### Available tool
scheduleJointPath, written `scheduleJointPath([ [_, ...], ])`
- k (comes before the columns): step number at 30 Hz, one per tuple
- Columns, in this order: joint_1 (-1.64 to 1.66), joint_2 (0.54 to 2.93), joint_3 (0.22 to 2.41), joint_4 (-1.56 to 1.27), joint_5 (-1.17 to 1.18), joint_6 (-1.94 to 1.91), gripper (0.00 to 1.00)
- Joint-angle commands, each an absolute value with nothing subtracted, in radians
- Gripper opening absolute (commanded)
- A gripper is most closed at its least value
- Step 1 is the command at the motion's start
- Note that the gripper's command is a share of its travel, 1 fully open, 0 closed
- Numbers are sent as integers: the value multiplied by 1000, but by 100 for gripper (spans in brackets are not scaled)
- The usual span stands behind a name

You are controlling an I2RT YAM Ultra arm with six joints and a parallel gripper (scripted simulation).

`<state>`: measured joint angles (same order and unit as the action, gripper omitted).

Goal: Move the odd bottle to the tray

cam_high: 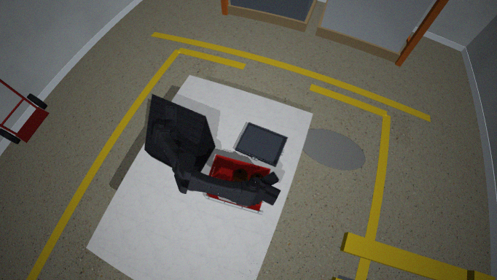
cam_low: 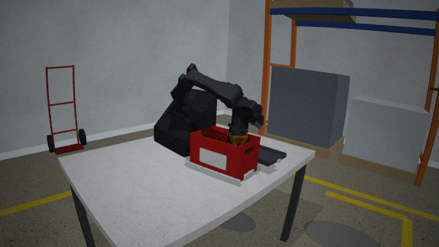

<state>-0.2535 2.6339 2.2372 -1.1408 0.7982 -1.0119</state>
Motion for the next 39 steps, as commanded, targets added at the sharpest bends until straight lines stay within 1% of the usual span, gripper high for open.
scheduleJointPath([
  [1,-234,2606,2231,-1123,791,-1015,61],
  [17,-208,2595,2290,-1209,792,-974,61],
  [39,-128,2673,2528,-1480,790,-864,61],
])
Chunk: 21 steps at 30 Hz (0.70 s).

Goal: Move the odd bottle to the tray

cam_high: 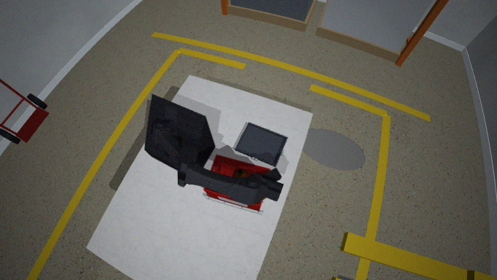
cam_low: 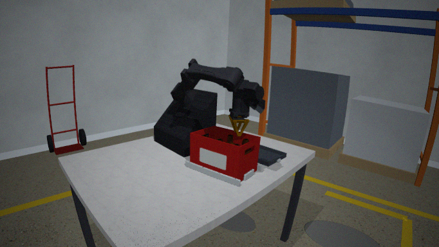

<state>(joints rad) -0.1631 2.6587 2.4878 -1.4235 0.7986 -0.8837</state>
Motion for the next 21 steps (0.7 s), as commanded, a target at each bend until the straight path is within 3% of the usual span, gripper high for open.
scheduleJointPath([
  [1,-126,2676,2537,-1488,790,-861,61],
  [21,-120,2702,2598,-1538,788,-847,61],
])
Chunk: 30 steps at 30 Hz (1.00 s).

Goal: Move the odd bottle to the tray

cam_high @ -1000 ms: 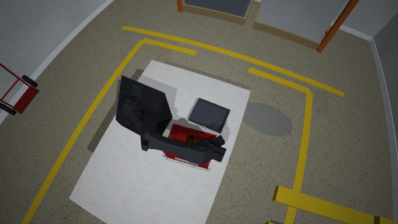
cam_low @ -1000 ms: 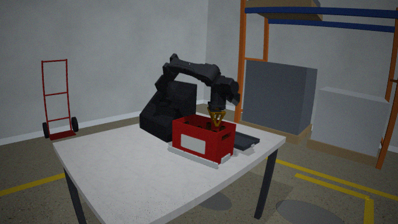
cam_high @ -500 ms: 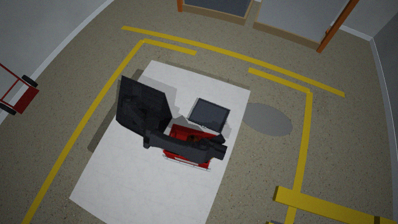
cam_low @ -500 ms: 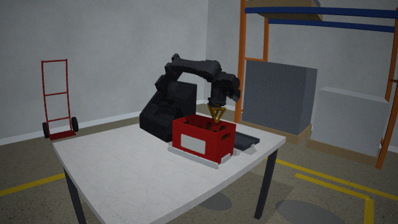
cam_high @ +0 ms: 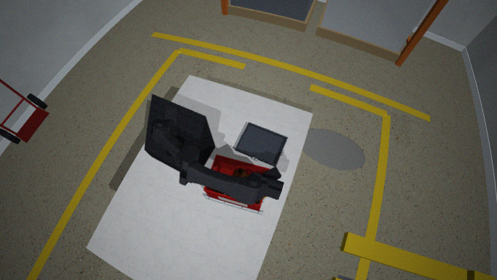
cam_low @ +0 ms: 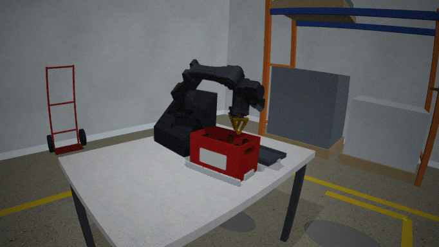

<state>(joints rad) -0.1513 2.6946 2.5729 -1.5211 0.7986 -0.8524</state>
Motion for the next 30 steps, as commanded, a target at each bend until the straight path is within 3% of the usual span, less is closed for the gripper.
scheduleJointPath([
  [1,-120,2702,2598,-1538,788,-847,61],
  [2,-120,2702,2598,-1538,788,-847,61],
  [3,-120,2702,2598,-1538,788,-851,0],
  [30,-120,2702,2599,-1538,788,-851,0],
])
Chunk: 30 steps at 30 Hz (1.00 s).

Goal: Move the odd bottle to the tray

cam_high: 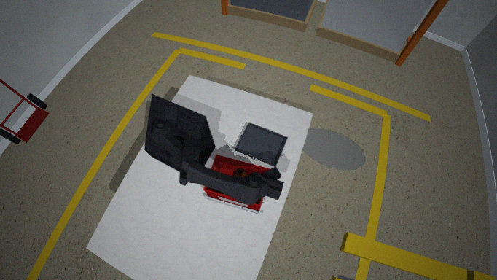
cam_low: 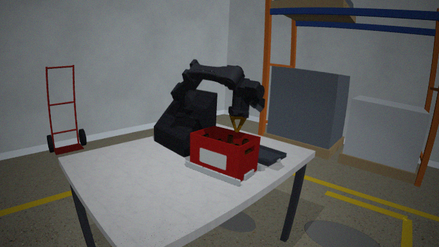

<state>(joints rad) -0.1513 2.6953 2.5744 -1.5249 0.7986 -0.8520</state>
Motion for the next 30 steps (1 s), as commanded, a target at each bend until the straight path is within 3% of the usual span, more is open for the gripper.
scheduleJointPath([
  [1,-120,2702,2599,-1538,788,-851,0],
  [18,-119,2702,2597,-1538,788,-847,0],
  [30,-14,2674,2360,-1432,770,-686,0],
])
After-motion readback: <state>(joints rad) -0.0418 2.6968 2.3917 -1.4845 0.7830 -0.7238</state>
